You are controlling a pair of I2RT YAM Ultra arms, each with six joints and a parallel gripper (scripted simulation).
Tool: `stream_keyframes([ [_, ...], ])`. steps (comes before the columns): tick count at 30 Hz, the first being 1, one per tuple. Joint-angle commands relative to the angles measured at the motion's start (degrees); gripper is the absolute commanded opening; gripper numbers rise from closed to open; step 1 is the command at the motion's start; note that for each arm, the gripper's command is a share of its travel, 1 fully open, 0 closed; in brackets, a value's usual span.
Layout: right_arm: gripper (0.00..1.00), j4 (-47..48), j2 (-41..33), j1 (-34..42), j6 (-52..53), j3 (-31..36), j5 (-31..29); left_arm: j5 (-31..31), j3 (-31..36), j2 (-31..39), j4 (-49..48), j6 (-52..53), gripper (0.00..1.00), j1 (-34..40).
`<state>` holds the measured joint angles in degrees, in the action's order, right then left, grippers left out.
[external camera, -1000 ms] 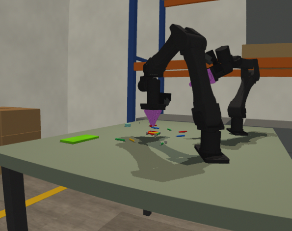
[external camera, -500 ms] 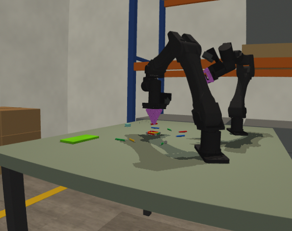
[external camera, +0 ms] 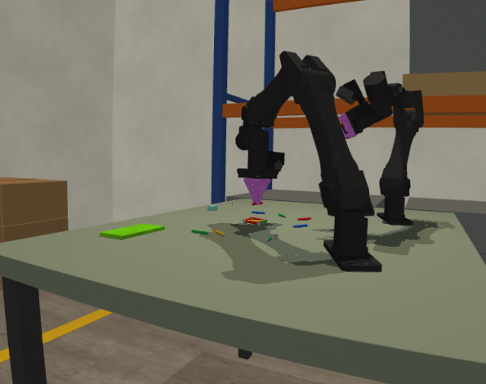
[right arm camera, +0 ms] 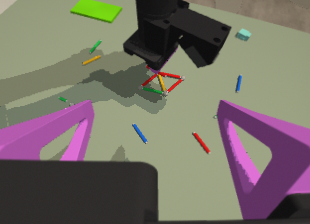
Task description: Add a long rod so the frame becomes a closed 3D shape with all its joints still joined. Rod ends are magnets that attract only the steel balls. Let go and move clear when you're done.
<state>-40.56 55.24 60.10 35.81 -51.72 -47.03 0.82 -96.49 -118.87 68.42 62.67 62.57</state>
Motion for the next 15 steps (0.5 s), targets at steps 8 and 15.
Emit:
stream_keyframes([
  [8, 1.0, -1.3, 0.5, 0.5, 0.5, -1.6, -0.9, -1.1, -2.0, 0.8, 1.5, -20.6, 0.0, 0.1],
  [15, 1.0, -0.7, 0.1, 0.5, 0.2, -1.0, -0.9, -1.0, -2.2, 0.8, 1.8, -28.4, 0.0, 0.1],
])
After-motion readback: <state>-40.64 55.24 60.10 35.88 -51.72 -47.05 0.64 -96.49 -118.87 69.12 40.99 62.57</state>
